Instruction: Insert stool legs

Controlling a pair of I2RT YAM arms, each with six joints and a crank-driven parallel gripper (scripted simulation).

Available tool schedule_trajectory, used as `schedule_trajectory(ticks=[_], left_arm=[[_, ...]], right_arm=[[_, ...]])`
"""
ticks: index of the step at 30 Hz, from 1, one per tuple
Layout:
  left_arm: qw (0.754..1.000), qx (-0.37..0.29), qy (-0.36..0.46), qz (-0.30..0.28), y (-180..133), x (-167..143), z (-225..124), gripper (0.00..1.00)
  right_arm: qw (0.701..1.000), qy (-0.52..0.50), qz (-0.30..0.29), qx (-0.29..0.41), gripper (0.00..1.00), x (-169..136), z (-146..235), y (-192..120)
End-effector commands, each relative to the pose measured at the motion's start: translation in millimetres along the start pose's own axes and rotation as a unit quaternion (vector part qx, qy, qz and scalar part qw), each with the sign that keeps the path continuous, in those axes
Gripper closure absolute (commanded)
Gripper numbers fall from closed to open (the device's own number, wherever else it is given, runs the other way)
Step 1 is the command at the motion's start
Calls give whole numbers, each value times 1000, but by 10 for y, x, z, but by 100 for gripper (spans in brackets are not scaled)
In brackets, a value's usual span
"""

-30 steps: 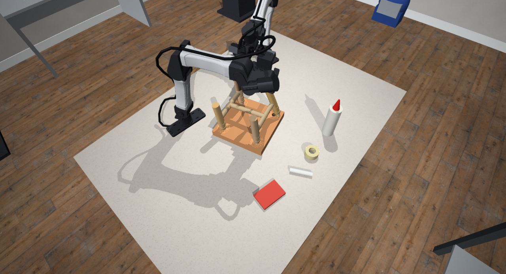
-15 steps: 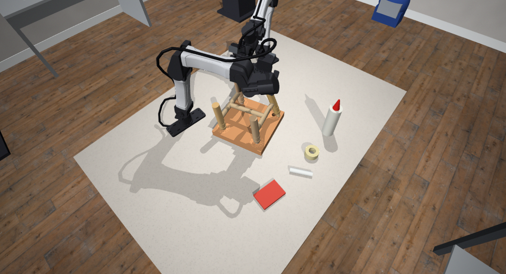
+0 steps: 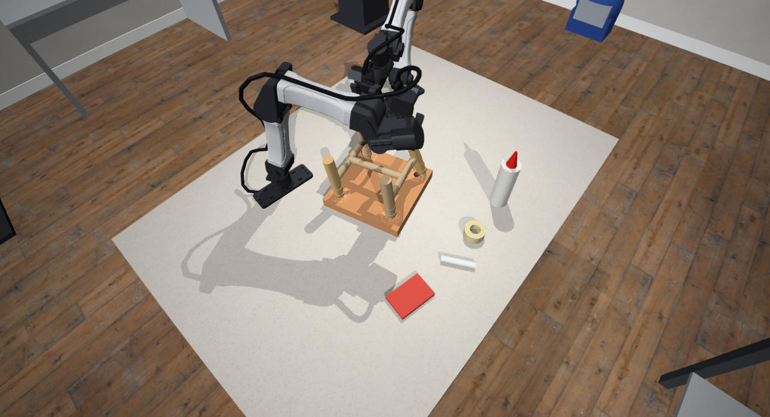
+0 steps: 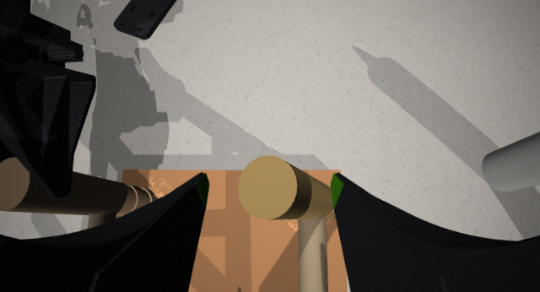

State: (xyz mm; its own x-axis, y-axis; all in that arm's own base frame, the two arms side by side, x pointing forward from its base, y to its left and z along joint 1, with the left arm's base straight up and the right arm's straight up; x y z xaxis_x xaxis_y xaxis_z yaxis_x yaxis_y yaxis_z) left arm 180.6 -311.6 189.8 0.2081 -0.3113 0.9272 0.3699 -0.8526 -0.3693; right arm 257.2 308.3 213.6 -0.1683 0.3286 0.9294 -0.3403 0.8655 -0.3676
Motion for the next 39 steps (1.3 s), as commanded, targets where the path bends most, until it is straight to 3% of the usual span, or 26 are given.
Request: schedule_trajectory(ticks=[1,21,22,39], left_arm=[[999,-7,-3,-35,-75,169,-45,70],[999,-7,-3,-35,-75,169,-45,70],[999,-7,-3,-35,-75,169,-45,70],[999,-9,-2,-34,-75,168,-56,70]], right_arm=[[1000,-27,-3,-9,26,53,-1,19],[999,-31,-6,-15,26,-61,-46,44],[999,-33,-6,-15,70,-46,-26,46],[999,-47,-17,-19,70,90,-87,10]])
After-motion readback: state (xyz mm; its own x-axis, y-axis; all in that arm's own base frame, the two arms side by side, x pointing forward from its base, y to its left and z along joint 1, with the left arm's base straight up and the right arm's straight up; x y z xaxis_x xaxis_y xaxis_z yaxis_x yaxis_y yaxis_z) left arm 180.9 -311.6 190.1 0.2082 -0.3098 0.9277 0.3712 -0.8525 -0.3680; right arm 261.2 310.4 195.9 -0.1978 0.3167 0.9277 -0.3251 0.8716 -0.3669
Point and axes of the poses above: on each arm, the point where the finger pads meet when closed, its own y axis out along the fingers, its own z axis across the jaws, x = y × z, the point moved 1 cm from there along -y, back along the fingers, and after that the axes turned 4 degrees about -y, right-handed, at the moved point
